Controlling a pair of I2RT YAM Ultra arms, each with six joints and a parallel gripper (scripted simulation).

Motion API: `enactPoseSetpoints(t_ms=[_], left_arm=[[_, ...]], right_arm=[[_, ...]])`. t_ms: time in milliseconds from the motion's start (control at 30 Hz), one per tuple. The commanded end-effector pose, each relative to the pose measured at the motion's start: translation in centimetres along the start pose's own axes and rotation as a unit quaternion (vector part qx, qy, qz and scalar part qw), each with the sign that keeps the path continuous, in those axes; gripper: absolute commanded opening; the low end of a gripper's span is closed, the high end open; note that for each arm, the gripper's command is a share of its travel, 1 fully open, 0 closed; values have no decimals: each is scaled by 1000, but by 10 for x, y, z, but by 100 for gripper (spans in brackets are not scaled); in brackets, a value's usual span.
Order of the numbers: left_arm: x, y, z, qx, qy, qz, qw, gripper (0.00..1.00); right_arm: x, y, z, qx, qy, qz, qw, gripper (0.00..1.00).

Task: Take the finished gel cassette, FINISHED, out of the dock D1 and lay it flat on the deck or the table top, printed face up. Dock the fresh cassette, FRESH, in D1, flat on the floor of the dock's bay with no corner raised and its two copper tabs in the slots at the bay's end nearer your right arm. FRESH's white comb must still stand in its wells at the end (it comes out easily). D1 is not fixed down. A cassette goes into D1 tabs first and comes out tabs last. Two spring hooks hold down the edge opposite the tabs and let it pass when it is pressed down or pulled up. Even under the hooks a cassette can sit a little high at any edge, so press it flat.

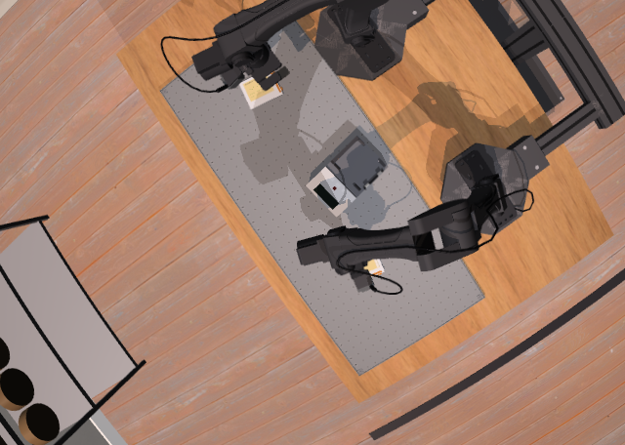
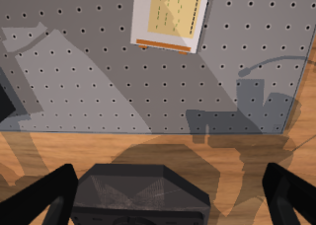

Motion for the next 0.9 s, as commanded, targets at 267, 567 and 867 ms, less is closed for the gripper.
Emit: enactPoseSetpoints(t_ms=[267,567,867], left_arm=[[-1,0,3,-5,-2,-13,1000,0],[0,0,2,-3,-3,-3,1000,98],[0,0,2,-3,-3,-3,1000,98]], right_arm=[[3,-11,-4,-5,4,-15,1000,100],[3,-11,-4,-5,4,-15,1000,100],[3,-11,-4,-5,4,-15,1000,100]])
Point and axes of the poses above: on each arm, the point where the finger pads meet when closed, its own y axis out along the fingers, its own z axis across the jaws, x = y × z, the point moved 10 cm from there along -y, back along the fingers, and after that the axes turned 6 degrees about y, right-handed, at the moved point
